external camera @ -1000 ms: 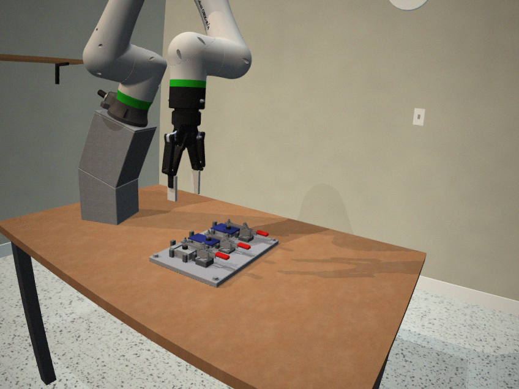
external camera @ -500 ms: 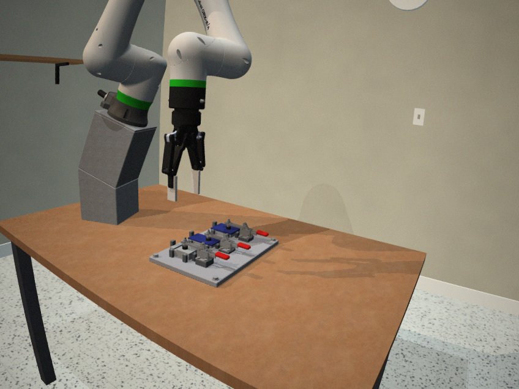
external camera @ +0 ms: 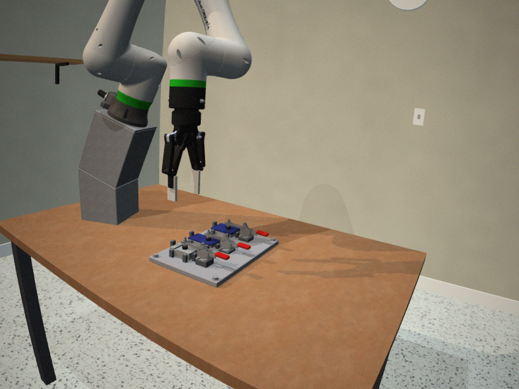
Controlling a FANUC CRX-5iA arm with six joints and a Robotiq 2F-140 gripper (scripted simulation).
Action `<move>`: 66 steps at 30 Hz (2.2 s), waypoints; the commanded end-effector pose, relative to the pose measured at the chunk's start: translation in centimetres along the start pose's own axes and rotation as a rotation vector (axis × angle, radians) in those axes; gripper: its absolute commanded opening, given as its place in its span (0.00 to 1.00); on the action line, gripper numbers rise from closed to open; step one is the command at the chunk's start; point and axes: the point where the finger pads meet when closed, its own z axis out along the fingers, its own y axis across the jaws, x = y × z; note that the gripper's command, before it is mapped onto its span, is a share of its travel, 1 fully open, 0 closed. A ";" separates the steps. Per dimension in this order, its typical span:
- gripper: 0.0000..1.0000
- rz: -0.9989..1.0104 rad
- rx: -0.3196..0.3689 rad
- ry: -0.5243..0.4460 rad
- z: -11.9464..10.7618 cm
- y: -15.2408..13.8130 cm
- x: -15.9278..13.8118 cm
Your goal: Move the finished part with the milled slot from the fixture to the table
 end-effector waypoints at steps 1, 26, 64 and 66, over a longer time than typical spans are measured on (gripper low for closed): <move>0.58 0.000 0.000 0.000 0.0 0.0 0.0; 0.28 0.000 0.000 0.000 0.0 0.0 0.0; 0.28 0.000 0.000 0.000 0.0 0.0 0.0; 0.28 0.000 0.000 0.000 0.0 0.0 0.0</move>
